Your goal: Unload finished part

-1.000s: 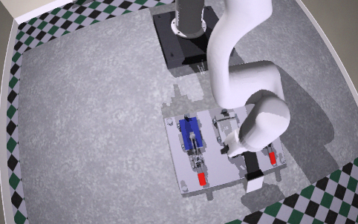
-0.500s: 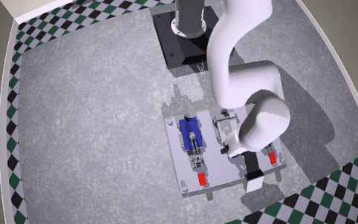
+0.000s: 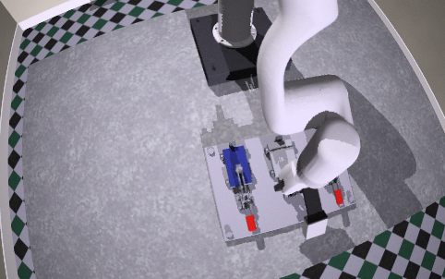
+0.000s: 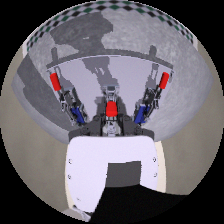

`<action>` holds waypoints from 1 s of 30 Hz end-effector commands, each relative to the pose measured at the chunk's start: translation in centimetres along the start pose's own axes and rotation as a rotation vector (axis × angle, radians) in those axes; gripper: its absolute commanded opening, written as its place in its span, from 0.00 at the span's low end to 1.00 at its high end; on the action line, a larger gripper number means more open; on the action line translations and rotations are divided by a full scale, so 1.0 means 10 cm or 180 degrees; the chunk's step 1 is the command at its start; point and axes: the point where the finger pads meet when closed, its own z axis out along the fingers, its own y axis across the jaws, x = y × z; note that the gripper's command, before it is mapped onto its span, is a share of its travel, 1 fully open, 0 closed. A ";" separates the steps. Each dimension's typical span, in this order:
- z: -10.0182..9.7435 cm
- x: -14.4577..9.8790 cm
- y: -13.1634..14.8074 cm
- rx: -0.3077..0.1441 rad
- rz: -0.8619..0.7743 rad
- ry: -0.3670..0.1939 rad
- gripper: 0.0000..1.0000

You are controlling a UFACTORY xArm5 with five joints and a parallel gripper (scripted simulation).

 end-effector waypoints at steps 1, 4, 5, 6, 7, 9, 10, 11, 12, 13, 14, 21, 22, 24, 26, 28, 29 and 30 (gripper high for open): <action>-0.01 -0.01 0.00 0.0001 0.0000 0.0007 0.00; -0.01 -0.01 0.00 0.0001 0.0000 0.0007 0.00; -0.01 -0.01 0.00 0.0001 0.0000 0.0007 0.00; -0.01 -0.01 0.00 0.0001 0.0000 0.0007 0.00; -0.01 -0.02 0.00 0.0001 0.0000 0.0007 0.00; -0.01 -0.02 0.00 0.0001 0.0000 0.0007 0.00; -0.01 -0.02 0.00 0.0001 0.0000 0.0007 0.00; -0.01 -0.02 0.00 0.0001 0.0000 0.0007 0.00; -0.01 -0.02 0.00 0.0001 0.0000 0.0007 0.00; -0.01 -0.02 0.00 0.0001 0.0000 0.0007 0.00; -0.01 -0.02 0.00 0.0001 0.0000 0.0007 0.00; -0.01 -0.02 0.00 0.0001 0.0000 0.0008 0.00; -0.01 -0.02 0.00 0.0001 0.0000 0.0009 0.00; -0.01 -0.02 0.00 0.0001 0.0000 0.0009 0.00; -0.01 -0.02 0.00 0.0001 0.0000 0.0010 0.00; -0.01 -0.02 0.00 0.0001 0.0000 0.0010 0.47; -0.01 -0.02 0.00 0.0001 0.0000 0.0011 0.47; -0.01 -0.02 0.00 0.0001 0.0000 0.0011 0.47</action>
